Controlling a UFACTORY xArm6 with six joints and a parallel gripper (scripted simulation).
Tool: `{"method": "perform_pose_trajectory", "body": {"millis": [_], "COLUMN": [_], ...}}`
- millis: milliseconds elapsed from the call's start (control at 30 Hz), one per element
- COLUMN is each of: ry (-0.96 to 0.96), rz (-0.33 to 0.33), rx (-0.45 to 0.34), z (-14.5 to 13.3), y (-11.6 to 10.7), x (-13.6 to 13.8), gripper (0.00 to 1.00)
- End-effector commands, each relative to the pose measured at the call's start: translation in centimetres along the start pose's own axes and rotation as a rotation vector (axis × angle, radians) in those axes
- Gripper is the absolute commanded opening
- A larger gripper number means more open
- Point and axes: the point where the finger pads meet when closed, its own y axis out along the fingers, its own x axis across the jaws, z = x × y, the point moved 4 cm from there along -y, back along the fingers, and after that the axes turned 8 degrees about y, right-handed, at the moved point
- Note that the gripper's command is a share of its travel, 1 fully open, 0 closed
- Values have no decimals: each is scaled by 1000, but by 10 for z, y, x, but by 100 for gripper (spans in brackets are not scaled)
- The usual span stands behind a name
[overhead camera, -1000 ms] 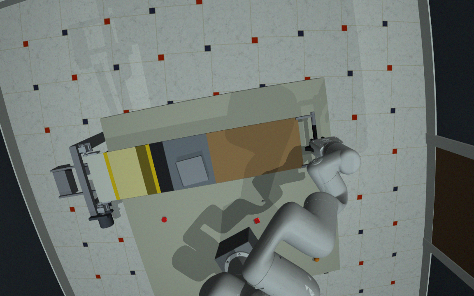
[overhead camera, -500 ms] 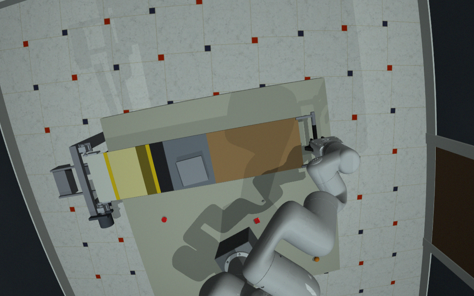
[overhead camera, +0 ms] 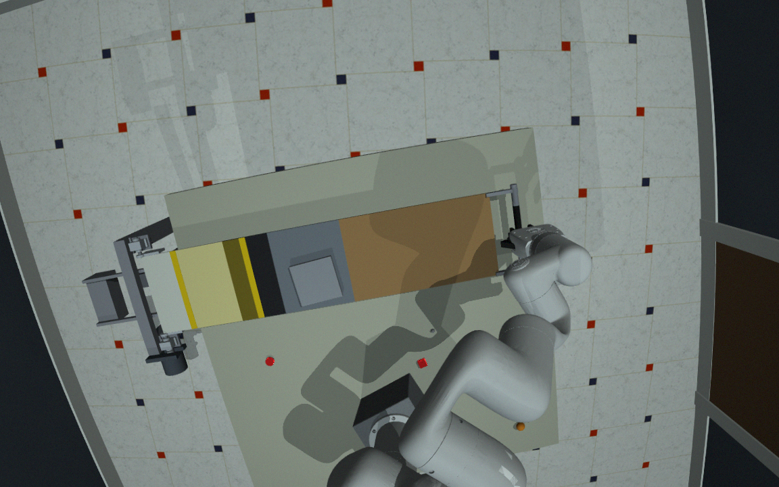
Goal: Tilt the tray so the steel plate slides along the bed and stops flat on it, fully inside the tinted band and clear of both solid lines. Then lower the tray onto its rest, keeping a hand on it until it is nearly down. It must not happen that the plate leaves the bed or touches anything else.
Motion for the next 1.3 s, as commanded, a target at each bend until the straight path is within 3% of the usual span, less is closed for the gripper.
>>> {"method": "perform_pose_trajectory", "body": {"millis": [0, 833, 1267], "ry": [0, 0, 0], "rz": [3, 3, 3], "rx": [-4, -4, -4], "z": [-2, -3, -3], "y": [-2, -1, 10], "x": [-2, -2, -2], "gripper": [41, 41, 41]}}
